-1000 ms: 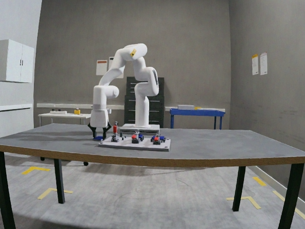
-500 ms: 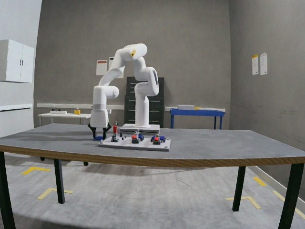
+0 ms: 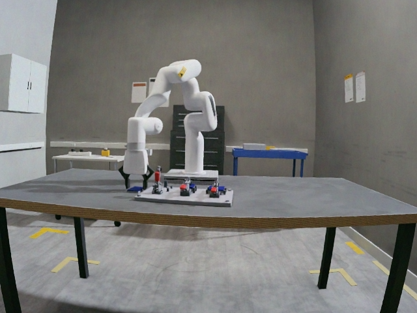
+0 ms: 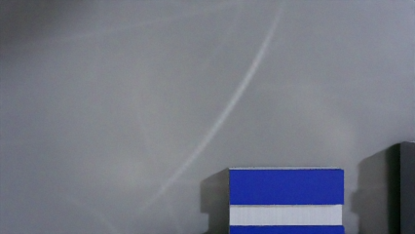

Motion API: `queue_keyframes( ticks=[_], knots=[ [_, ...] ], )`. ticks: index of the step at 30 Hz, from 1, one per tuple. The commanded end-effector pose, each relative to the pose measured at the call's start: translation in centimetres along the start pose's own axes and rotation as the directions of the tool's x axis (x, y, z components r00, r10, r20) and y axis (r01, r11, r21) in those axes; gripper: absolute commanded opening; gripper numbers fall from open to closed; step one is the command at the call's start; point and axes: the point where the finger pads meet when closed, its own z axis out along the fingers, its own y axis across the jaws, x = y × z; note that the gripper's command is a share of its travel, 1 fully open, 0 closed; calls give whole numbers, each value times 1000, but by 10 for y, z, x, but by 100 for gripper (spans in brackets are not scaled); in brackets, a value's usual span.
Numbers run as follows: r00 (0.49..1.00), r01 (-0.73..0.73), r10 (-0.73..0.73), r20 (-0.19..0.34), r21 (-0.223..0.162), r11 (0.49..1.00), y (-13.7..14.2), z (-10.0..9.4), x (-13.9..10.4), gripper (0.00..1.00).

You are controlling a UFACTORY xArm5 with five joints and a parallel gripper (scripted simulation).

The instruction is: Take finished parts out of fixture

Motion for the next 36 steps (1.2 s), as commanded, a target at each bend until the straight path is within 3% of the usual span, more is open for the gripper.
queue_keyframes(
  ticks=[1,26,36],
  knots=[
    [1000,0,0,3,1,1000,-1,-1,-1,82],
    [1000,0,0,3,1,1000,-1,-1,-1,82],
    [1000,0,0,3,1,1000,-1,-11,-1,82]
  ],
)
